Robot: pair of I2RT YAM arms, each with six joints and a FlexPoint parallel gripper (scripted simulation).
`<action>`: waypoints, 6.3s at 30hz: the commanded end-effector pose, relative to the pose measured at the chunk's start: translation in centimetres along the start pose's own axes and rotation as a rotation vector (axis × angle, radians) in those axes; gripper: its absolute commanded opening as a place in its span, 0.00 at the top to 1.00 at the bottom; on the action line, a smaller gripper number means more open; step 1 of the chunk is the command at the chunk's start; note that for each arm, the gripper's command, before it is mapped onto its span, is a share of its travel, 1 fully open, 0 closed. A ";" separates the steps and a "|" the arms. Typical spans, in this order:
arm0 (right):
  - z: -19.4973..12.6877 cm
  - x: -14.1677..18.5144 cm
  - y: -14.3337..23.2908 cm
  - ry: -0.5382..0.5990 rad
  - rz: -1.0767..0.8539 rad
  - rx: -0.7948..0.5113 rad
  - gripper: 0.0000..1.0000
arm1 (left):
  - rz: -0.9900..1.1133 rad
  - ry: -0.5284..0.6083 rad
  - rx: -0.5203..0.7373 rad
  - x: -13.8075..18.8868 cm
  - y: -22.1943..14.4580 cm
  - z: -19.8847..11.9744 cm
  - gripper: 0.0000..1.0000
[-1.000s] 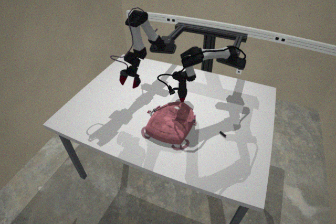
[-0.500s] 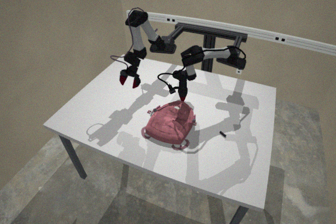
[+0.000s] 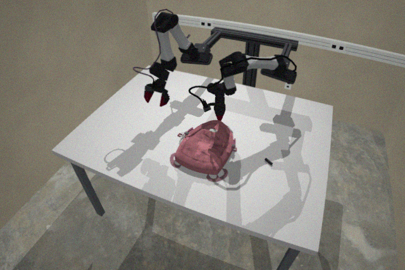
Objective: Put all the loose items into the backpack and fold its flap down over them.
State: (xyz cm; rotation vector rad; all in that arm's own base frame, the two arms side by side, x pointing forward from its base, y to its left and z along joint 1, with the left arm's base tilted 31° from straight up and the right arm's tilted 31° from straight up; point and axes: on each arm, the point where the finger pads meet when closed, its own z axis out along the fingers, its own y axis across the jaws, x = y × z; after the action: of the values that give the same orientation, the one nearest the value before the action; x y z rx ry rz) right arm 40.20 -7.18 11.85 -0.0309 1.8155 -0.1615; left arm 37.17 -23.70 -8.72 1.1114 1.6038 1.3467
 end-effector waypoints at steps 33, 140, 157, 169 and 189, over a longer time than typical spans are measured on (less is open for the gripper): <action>0.0 -0.3 -0.1 -0.008 -0.006 -0.003 0.10 | -0.076 -0.005 -0.024 -2.8 9.2 1.4 1.00; 0.0 -0.3 -0.1 -0.008 -0.006 -0.003 0.10 | -0.087 -0.018 -0.041 -8.7 16.6 11.4 1.00; 0.0 -0.3 -0.1 -0.008 -0.006 -0.003 0.10 | -0.120 -0.010 -0.030 -6.8 16.6 10.3 0.10; 0.0 -0.3 -0.1 -0.008 -0.006 -0.003 0.10 | -0.445 -0.048 0.038 2.1 18.3 10.2 0.10; 0.0 -0.3 -0.1 -0.008 -0.006 -0.003 0.10 | -0.970 -0.113 0.152 16.7 21.3 9.9 0.10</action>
State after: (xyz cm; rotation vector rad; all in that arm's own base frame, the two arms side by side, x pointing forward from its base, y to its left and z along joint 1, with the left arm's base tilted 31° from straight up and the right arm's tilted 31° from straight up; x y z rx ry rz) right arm 40.20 -7.18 11.85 -0.0309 1.8155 -0.1615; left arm 43.55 -3.12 7.79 0.4250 1.8767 0.7152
